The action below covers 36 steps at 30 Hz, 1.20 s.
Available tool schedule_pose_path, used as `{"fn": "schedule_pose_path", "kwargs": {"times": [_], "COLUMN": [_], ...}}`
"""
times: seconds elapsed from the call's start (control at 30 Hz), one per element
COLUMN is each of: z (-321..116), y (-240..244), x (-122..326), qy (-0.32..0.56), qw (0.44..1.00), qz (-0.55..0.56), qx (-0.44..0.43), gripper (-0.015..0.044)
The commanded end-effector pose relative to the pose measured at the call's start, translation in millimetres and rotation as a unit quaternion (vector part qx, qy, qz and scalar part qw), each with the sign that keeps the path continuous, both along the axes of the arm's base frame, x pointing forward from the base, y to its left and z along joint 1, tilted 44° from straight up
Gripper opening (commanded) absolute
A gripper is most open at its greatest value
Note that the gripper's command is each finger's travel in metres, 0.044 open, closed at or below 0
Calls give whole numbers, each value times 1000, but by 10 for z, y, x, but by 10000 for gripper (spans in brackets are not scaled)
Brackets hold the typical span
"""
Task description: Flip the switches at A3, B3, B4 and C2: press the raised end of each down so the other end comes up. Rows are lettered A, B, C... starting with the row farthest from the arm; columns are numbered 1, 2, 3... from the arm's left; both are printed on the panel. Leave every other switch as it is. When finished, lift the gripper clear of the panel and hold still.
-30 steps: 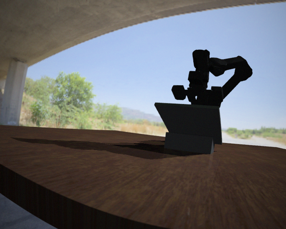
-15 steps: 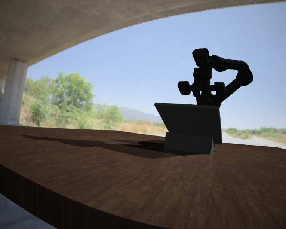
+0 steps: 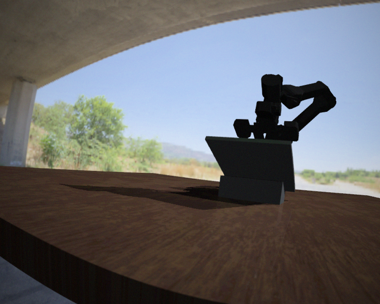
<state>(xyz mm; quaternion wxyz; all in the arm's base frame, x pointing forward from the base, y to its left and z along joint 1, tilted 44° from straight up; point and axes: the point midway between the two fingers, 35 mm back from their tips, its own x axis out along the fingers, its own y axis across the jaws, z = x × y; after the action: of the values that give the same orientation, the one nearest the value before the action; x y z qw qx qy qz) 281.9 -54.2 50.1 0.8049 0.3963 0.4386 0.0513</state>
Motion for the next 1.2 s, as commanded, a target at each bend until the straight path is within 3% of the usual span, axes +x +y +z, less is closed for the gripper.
{"fn": "schedule_pose_path", "kwargs": {"times": [0.0, 1.17], "z": [-28, -117], "y": [7, 65], "x": [13, 92], "qy": [1, 1], "qw": [1000, 1000], "qz": [-3, -3], "qx": [0, 0], "gripper": [0, 0]}}
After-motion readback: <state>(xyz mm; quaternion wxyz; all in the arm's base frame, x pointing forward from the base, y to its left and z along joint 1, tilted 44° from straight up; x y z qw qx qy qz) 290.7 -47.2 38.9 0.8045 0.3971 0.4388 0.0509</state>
